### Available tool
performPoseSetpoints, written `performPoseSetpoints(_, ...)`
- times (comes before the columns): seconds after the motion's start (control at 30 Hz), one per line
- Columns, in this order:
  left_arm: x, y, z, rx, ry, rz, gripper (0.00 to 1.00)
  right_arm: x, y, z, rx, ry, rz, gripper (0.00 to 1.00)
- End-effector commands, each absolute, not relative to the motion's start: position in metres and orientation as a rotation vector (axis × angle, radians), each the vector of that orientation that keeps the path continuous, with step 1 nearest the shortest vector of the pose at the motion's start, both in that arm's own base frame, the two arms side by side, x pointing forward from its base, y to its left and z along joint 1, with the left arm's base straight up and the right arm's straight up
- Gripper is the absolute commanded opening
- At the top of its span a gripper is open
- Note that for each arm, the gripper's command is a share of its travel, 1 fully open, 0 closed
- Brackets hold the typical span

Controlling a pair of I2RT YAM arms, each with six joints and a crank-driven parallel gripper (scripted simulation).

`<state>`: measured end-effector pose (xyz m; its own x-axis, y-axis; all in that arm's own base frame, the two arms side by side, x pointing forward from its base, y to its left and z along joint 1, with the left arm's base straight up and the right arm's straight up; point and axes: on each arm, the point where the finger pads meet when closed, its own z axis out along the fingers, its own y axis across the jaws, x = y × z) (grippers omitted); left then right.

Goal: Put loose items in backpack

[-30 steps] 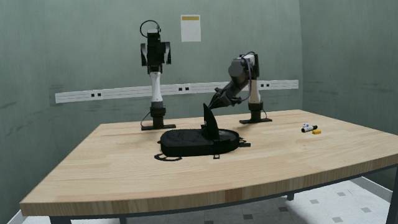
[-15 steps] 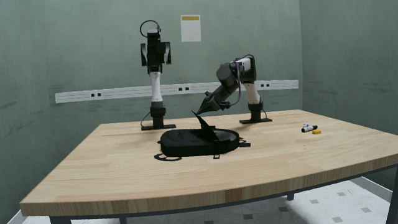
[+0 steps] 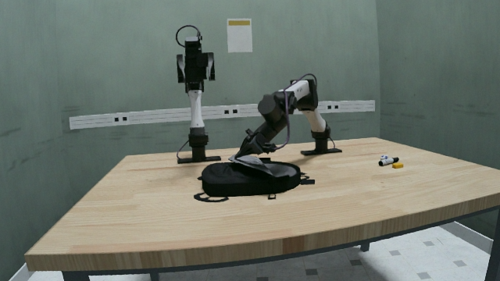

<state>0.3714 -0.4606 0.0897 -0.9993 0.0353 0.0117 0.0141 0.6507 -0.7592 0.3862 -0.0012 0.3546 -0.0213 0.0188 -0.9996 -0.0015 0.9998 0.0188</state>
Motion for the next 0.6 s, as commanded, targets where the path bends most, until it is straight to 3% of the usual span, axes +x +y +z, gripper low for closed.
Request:
performPoseSetpoints(0.0,0.374,-0.467,0.074,-0.020,-2.837,1.298,0.00,0.385,-0.001,0.360,0.011,1.578,0.016,0.90)
performPoseSetpoints(0.57,0.369,-0.426,0.113,-0.053,-2.841,1.365,0.00,0.385,-0.001,0.360,0.011,1.578,0.016,0.90)
